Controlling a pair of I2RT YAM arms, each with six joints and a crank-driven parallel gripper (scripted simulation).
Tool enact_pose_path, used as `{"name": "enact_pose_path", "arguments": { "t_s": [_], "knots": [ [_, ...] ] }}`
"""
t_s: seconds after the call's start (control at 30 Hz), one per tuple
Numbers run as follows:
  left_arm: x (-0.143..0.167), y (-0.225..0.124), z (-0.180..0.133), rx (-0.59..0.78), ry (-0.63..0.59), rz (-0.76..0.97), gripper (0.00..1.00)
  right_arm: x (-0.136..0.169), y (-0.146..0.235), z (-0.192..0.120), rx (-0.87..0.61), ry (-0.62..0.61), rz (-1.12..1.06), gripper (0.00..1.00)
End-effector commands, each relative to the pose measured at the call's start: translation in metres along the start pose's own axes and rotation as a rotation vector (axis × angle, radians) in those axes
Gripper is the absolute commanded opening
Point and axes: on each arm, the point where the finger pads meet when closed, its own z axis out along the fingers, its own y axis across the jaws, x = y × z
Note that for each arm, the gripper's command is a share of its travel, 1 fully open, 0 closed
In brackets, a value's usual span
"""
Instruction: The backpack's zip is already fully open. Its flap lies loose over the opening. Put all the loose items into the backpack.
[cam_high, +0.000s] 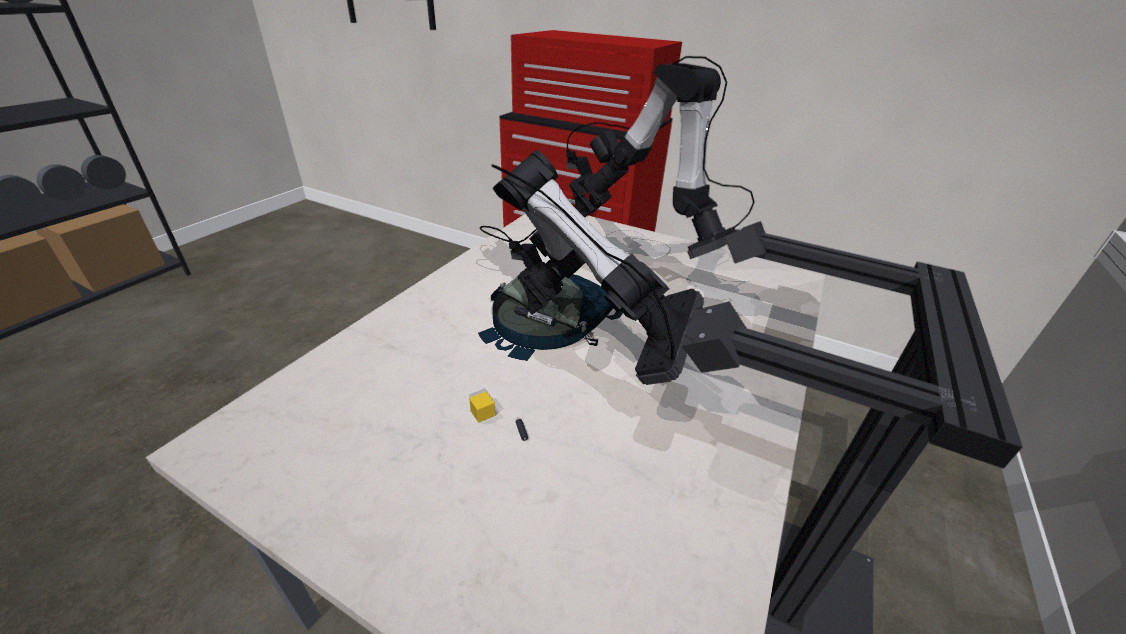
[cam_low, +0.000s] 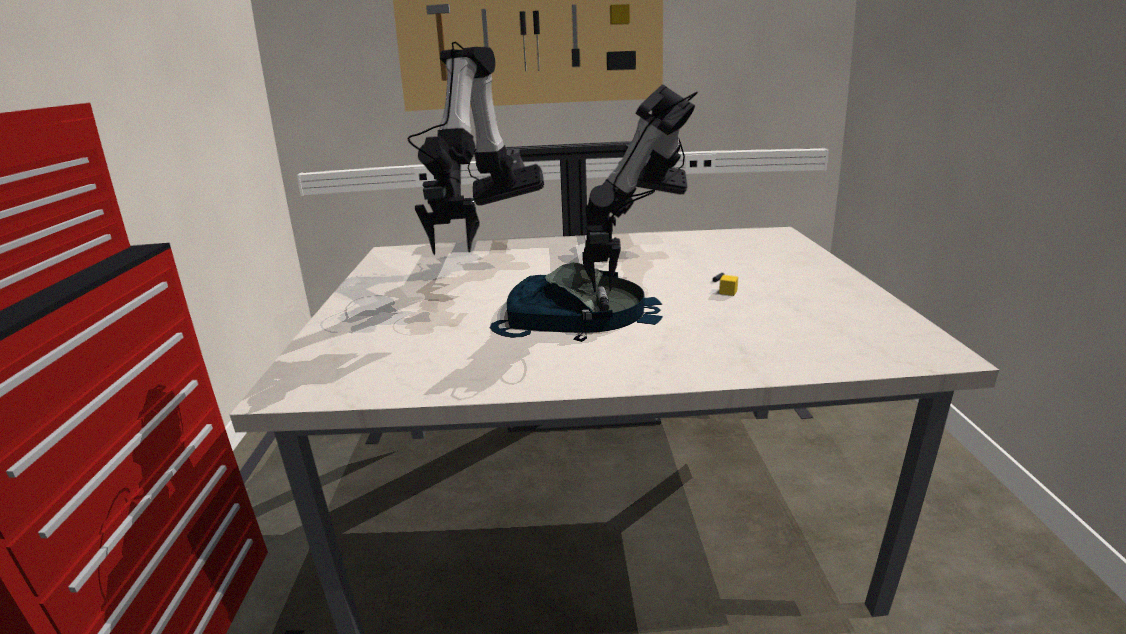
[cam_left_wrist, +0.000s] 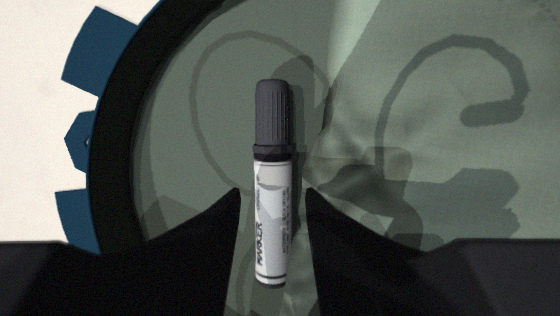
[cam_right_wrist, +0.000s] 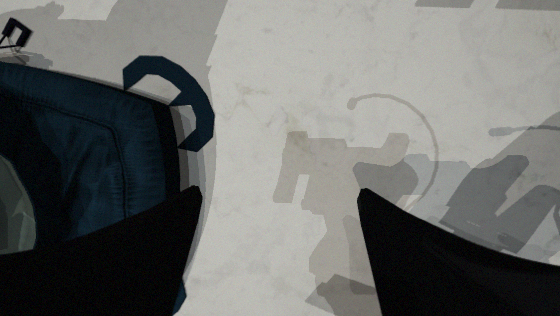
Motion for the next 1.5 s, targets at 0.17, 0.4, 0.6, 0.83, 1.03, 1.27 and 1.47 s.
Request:
{"name": "enact_pose_path", "arguments": {
  "t_s": [0.17, 0.4, 0.6, 0.83, 1.03, 1.27, 1.47],
  "knots": [
    [-0.0313, -0.0053, -0.003, 0.012, -0.057, -0.049, 0.39, -0.0068, -0.0001, -0.0007, 0.0, -0.019, -0.005, 0.9],
    [-0.0301, -0.0041, -0.0022, 0.011, -0.051, -0.044, 0.39, -0.0068, -0.0001, -0.0007, 0.0, -0.019, -0.005, 0.9],
    [-0.0299, -0.0038, -0.0019, 0.011, -0.05, -0.043, 0.39, -0.0068, -0.0001, -0.0007, 0.0, -0.019, -0.005, 0.9],
    [-0.0304, -0.0037, -0.0019, 0.011, -0.051, -0.044, 0.39, -0.0068, -0.0001, -0.0007, 0.0, -0.019, -0.005, 0.9],
    [-0.0304, -0.0037, -0.0019, 0.011, -0.051, -0.044, 0.39, -0.0068, -0.0001, -0.0007, 0.0, -0.019, -0.005, 0.9],
    [-0.031, -0.0036, -0.002, 0.011, -0.052, -0.045, 0.39, -0.0068, -0.0001, -0.0007, 0.0, -0.019, -0.005, 0.9],
    [-0.031, -0.0036, -0.002, 0.011, -0.052, -0.045, 0.39, -0.0068, -0.0001, -0.0007, 0.0, -0.019, -0.005, 0.9]
  ]
}}
